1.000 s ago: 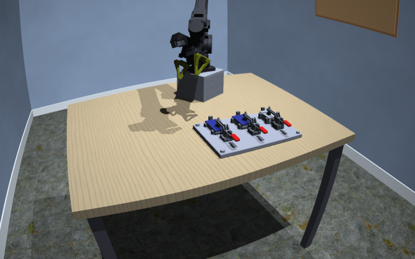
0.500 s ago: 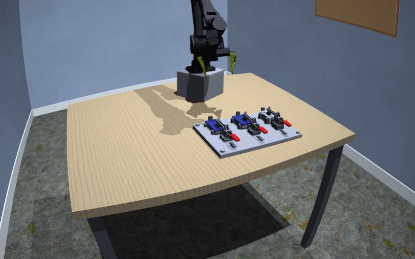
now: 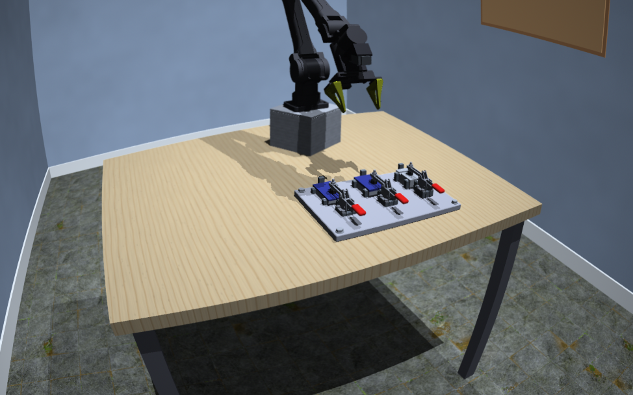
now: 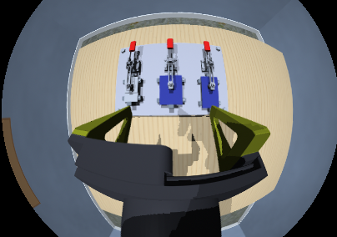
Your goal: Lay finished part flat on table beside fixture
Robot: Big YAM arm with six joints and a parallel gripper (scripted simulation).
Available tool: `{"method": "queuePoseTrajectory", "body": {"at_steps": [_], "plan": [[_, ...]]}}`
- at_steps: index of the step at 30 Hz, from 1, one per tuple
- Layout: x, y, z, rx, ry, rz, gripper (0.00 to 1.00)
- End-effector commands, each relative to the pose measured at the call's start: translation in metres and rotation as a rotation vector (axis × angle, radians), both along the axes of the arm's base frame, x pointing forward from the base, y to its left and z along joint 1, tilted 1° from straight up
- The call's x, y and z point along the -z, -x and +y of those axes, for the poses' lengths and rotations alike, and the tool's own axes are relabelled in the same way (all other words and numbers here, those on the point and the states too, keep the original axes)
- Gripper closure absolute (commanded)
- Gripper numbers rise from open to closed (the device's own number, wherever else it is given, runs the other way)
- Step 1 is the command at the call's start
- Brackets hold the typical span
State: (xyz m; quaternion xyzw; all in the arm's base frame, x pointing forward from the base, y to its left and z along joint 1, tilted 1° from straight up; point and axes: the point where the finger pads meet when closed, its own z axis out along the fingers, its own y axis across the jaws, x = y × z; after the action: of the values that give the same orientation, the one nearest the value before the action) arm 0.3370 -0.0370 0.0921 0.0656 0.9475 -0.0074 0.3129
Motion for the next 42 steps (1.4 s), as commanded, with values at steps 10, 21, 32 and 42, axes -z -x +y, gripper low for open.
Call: {"method": "queuePoseTrajectory", "body": {"at_steps": [10, 21, 32, 42], "plan": [[-0.0379, -0.0272, 0.0012, -0.051, 0.033, -0.072, 0.00], [-0.0414, -0.0279, 0.0038, -0.054, 0.031, -0.080, 0.00], [-0.0432, -0.0293, 0.0045, -0.057, 0.032, -0.085, 0.00], [-0.0435, -0.0292, 0.0050, -0.059, 0.033, -0.086, 0.00]]}}
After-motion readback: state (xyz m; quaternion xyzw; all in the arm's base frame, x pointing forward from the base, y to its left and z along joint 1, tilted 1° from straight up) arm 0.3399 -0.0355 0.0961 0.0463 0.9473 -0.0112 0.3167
